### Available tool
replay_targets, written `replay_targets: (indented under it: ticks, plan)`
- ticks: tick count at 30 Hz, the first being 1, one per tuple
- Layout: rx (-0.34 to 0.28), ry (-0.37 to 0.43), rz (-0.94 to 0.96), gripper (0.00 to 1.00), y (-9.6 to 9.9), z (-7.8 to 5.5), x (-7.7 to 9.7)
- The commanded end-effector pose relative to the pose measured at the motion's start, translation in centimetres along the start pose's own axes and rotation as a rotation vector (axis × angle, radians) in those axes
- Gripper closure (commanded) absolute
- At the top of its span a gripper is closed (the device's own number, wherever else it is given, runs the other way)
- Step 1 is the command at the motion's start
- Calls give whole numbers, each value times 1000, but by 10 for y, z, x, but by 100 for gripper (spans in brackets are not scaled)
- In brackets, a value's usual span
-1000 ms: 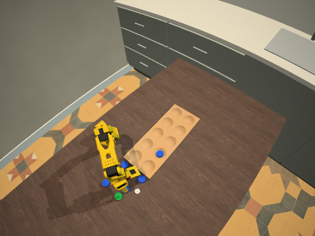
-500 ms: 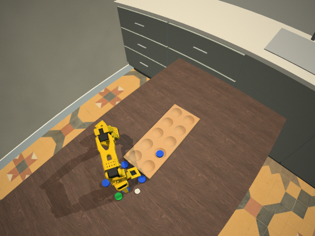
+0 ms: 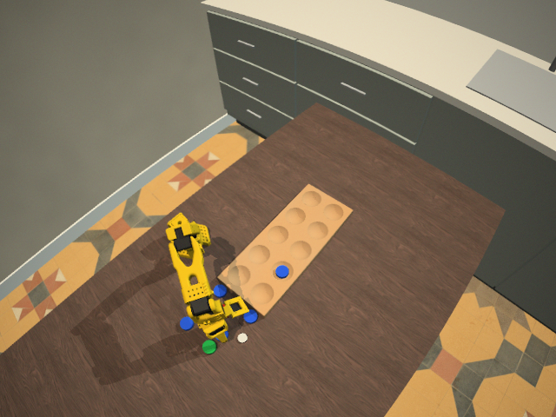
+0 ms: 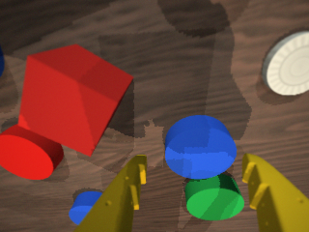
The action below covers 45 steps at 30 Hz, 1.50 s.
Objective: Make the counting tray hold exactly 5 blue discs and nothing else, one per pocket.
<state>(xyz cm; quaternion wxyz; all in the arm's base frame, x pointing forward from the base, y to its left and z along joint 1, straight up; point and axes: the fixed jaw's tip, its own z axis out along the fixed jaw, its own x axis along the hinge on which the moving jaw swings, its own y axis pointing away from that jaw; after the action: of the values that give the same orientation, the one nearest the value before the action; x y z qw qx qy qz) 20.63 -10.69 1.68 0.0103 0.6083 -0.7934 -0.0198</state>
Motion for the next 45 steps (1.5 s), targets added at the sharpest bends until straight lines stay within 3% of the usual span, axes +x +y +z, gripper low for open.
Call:
replay_targets:
  ticks: [1,26,39,45]
  plan:
    - [76,14,7,73,-8,-8,2]
    - [76,14,7,77,-8,-7,2]
    - [76,14,7,96,-8,-7,2]
    - [76,14,7,99,-8,-7,2]
